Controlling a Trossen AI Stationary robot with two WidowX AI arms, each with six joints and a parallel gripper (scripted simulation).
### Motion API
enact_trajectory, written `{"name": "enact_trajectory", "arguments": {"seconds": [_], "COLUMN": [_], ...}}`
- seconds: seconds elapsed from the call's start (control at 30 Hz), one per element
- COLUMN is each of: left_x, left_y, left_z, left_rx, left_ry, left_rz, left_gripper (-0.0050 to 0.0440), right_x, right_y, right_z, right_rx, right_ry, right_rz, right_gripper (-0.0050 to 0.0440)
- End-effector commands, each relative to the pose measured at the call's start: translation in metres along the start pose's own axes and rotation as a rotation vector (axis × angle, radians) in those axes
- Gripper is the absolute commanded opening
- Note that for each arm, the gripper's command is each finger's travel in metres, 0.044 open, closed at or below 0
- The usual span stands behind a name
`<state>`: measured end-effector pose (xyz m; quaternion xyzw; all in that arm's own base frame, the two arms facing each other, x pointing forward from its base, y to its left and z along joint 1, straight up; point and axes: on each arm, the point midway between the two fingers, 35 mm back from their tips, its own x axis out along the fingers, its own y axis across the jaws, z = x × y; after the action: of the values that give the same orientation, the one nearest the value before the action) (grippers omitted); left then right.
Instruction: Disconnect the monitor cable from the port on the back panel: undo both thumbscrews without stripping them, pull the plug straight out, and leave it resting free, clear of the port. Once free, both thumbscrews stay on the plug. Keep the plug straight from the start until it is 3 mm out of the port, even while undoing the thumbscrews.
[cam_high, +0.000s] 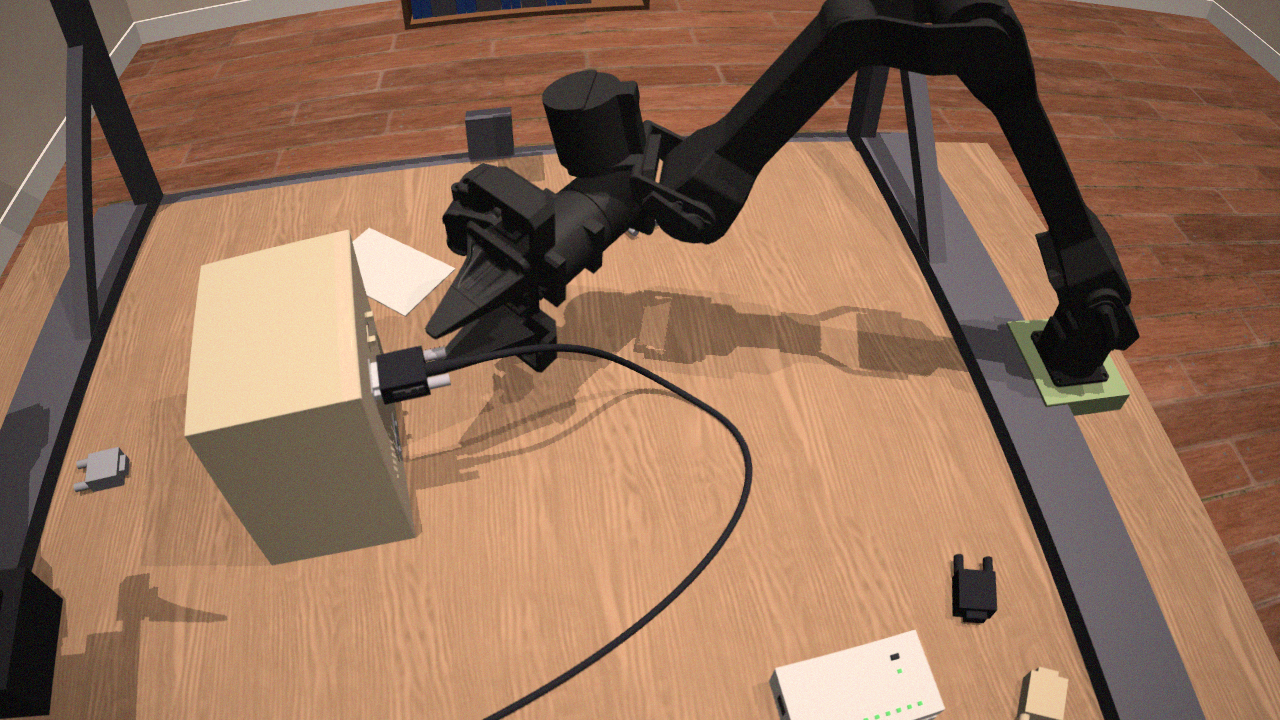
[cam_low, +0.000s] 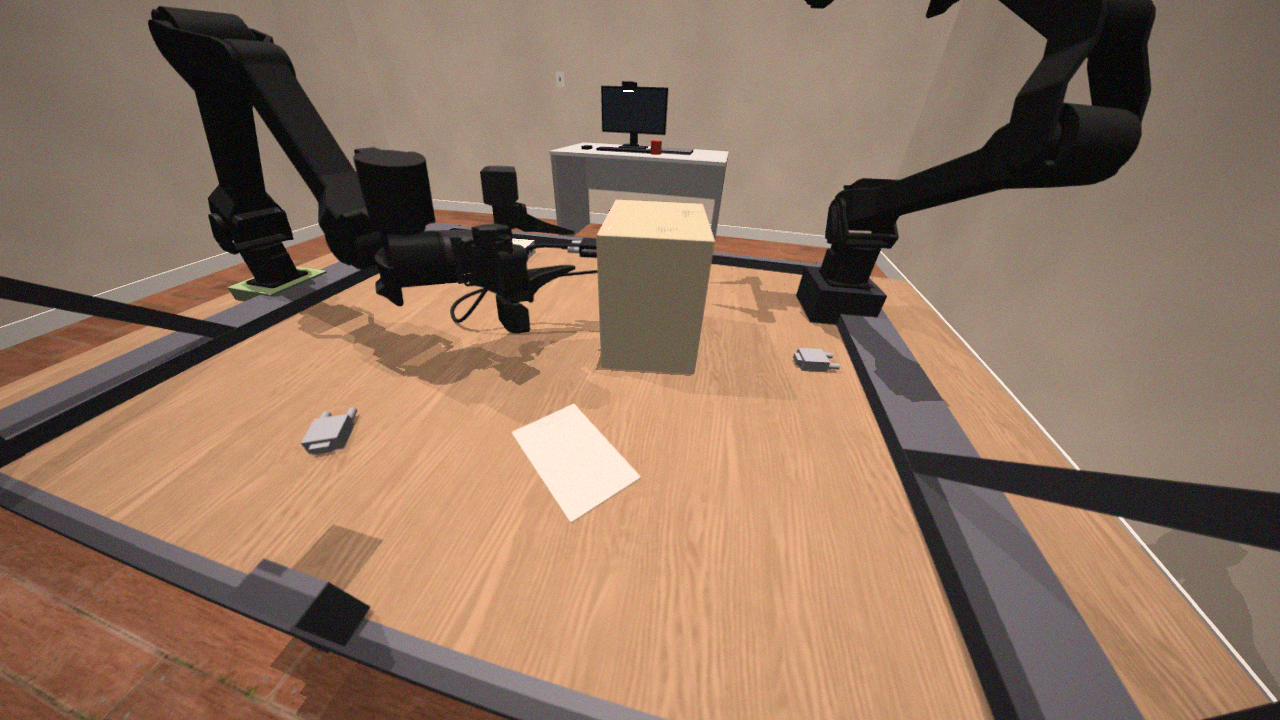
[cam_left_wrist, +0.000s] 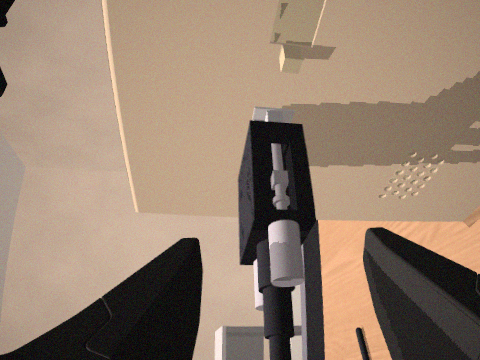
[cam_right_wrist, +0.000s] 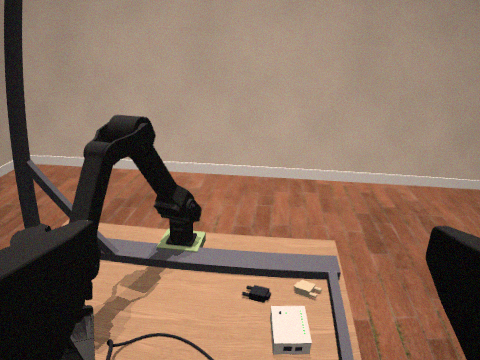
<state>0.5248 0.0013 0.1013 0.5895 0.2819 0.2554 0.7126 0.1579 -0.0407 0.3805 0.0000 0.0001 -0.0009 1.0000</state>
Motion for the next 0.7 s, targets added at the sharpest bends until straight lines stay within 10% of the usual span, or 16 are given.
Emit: {"name": "enact_trajectory", "arguments": {"seconds": [0.0, 0.23, 0.67], "left_x": [-0.0007, -0.0007, -0.0008], "left_y": [0.0111, 0.0111, 0.0122], "left_z": [0.0026, 0.0026, 0.0023], "left_rx": [-0.019, -0.019, -0.063], "left_ry": [-0.002, -0.002, -0.002], "left_rz": [0.015, 0.015, -0.015], "left_gripper": [0.0152, 0.0, 0.0], "right_x": [-0.0003, -0.0003, -0.0003], "right_y": [0.0012, 0.0012, 0.0012], "right_z": [0.0027, 0.0027, 0.0027], "right_rx": [-0.005, -0.005, -0.005], "right_ry": [-0.001, -0.001, -0.001], "right_rz": [0.002, 0.002, 0.002], "right_gripper": [0.044, 0.044, 0.044]}}
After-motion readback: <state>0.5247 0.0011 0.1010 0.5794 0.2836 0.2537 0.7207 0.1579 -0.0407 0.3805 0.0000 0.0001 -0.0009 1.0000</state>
